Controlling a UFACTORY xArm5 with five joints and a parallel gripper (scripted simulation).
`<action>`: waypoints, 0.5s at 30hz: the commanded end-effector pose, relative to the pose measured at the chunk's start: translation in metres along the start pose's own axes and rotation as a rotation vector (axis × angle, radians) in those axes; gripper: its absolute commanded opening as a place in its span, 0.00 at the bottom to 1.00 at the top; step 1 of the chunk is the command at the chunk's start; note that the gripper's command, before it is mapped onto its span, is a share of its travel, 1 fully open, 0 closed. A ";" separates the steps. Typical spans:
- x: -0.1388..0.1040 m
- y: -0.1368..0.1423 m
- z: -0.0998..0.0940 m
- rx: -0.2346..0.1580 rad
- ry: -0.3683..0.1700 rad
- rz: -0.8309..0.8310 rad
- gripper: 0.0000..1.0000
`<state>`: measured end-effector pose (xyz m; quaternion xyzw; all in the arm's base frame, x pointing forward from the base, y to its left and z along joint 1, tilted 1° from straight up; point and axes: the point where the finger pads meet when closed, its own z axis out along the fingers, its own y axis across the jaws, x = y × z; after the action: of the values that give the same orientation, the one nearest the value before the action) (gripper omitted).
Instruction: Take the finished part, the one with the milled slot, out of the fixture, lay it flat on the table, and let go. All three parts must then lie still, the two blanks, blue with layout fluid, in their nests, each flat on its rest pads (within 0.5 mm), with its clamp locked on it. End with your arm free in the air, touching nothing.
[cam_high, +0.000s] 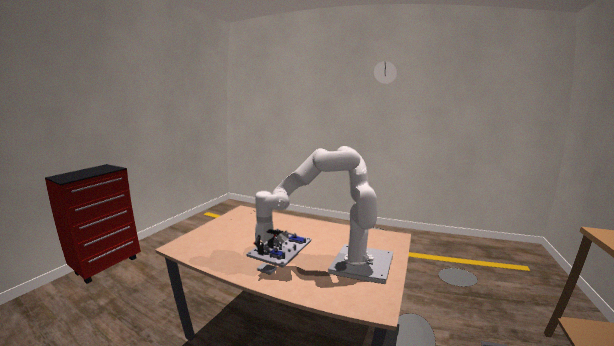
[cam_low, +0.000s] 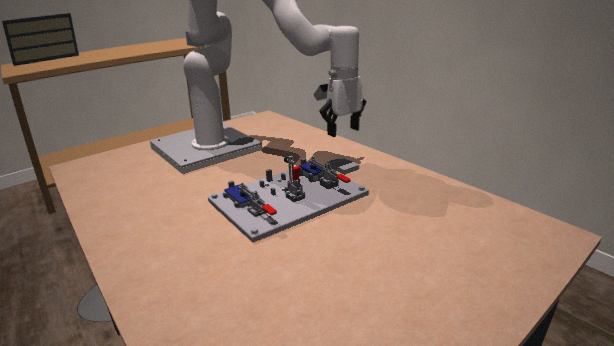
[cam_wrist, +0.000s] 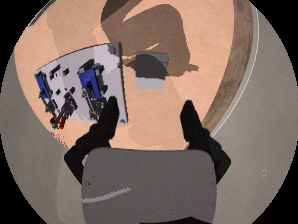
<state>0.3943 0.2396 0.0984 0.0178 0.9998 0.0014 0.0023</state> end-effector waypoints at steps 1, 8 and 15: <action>-0.001 0.001 -0.005 -0.002 -0.004 0.000 0.95; -0.001 0.001 -0.020 -0.002 -0.004 0.000 0.95; -0.001 0.001 -0.037 -0.002 -0.004 0.000 0.95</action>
<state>0.3947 0.2399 0.1251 0.0178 0.9998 0.0021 0.0034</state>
